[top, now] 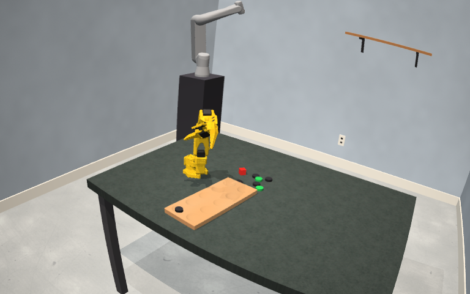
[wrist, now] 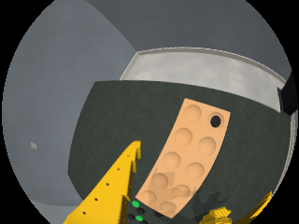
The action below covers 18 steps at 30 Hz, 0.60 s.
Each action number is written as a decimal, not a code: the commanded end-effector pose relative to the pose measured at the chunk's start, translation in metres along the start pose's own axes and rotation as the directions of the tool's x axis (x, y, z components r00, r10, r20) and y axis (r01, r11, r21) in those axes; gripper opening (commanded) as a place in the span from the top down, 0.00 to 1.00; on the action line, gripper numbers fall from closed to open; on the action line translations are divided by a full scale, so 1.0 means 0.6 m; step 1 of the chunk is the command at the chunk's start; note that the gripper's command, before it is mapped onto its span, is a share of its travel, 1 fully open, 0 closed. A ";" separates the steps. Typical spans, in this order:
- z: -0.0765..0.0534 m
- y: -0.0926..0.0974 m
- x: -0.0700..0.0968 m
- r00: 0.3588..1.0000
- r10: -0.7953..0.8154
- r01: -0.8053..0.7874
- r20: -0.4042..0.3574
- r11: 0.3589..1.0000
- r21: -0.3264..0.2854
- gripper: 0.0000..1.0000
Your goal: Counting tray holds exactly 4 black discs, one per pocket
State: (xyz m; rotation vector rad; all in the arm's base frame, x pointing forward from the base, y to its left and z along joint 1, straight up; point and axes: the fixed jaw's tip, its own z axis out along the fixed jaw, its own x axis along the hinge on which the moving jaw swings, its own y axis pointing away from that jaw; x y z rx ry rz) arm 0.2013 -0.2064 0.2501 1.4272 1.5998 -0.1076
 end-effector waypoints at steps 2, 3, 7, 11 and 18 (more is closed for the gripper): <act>-0.002 0.001 -0.001 1.000 0.001 -0.001 0.003 1.000 -0.003 0.00; -0.002 0.001 -0.001 1.000 0.001 -0.001 0.003 1.000 -0.003 0.00; -0.002 0.001 -0.001 1.000 0.001 -0.001 0.003 1.000 -0.003 0.00; -0.002 0.001 -0.001 1.000 0.001 -0.001 0.003 1.000 -0.003 0.00; 0.012 -0.007 0.009 0.999 0.001 0.000 -0.033 1.000 0.024 0.00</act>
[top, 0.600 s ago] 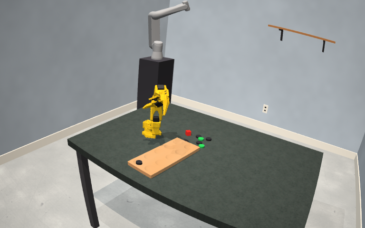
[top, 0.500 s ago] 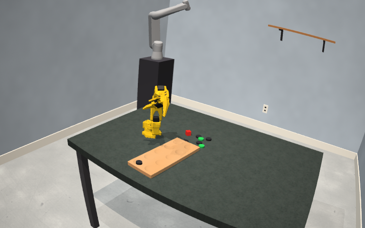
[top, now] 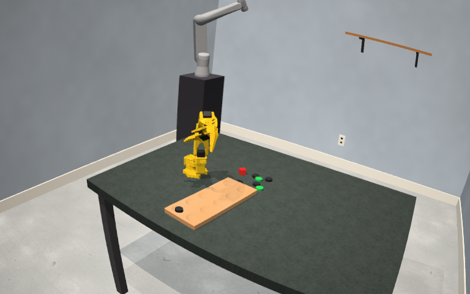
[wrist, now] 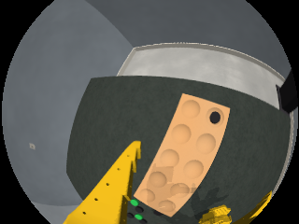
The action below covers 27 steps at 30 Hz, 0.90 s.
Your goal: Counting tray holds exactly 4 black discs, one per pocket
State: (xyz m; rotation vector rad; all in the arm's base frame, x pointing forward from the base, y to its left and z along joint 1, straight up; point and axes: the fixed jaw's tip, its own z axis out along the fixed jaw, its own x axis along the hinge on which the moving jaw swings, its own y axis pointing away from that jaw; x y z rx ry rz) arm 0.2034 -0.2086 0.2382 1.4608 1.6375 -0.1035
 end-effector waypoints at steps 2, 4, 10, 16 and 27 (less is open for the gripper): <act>-0.004 0.001 -0.002 1.000 0.001 -0.001 0.007 1.000 -0.006 0.00; -0.004 0.001 -0.002 1.000 0.000 0.000 0.007 1.000 -0.006 0.00; -0.007 0.001 0.000 1.000 -0.009 0.009 0.006 1.000 -0.006 0.00; -0.011 0.000 0.002 1.000 -0.023 0.023 0.004 1.000 -0.006 0.00; -0.032 -0.007 0.018 0.995 -0.098 0.098 -0.008 0.995 -0.006 0.00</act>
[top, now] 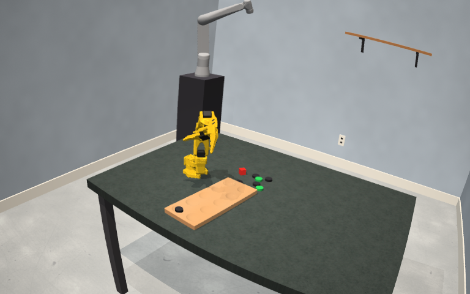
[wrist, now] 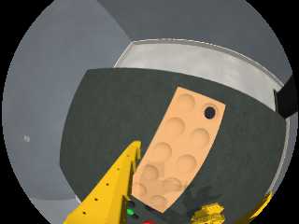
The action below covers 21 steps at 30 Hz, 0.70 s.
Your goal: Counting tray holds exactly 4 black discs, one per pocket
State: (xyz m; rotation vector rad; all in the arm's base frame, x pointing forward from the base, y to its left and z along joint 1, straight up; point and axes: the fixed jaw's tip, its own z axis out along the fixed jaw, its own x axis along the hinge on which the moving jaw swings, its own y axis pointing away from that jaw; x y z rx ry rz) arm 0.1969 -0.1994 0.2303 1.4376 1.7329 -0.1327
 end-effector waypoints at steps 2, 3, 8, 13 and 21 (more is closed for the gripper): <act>-0.029 0.001 0.005 0.998 -0.047 0.048 0.039 0.998 -0.031 0.00; -0.032 0.000 0.008 0.998 -0.058 0.059 0.037 0.998 -0.030 0.00; -0.040 -0.004 0.017 0.995 -0.091 0.092 0.033 0.995 -0.030 0.00; -0.053 -0.012 0.035 0.988 -0.151 0.152 0.025 0.988 -0.029 0.00; -0.070 -0.030 0.070 0.967 -0.256 0.256 0.010 0.966 -0.030 0.00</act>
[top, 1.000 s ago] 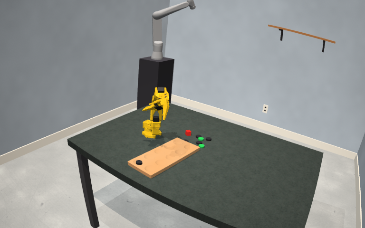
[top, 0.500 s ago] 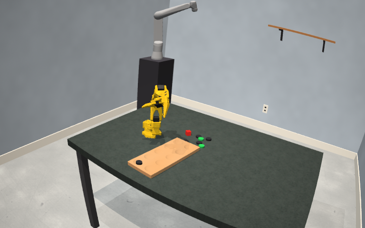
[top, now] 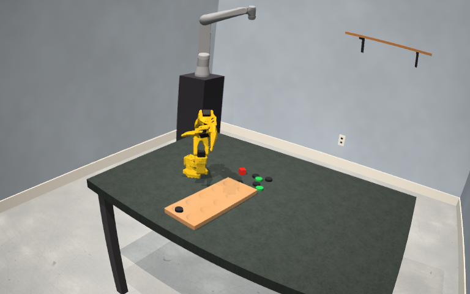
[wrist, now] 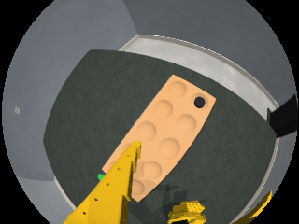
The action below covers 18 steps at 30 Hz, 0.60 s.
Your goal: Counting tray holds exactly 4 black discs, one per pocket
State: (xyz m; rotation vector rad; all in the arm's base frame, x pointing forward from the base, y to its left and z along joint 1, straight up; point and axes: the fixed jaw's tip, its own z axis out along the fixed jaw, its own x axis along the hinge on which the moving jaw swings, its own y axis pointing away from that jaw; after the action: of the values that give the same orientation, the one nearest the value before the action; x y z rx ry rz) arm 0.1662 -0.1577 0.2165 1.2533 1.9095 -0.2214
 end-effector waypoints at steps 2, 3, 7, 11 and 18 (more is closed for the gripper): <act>-0.018 0.001 0.005 0.998 -0.044 0.045 0.041 0.999 -0.021 0.00; -0.019 0.000 0.010 0.998 -0.058 0.058 0.039 0.998 -0.021 0.00; -0.024 -0.006 0.031 0.993 -0.110 0.111 0.032 0.994 -0.021 0.00; -0.027 -0.012 0.051 0.987 -0.160 0.161 0.025 0.987 -0.022 0.00; -0.028 -0.021 0.080 0.974 -0.227 0.227 0.016 0.974 -0.025 0.00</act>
State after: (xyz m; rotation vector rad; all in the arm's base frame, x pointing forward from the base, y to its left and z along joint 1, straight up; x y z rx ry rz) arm 0.1406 -0.1254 0.1871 1.0619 2.0539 -0.3011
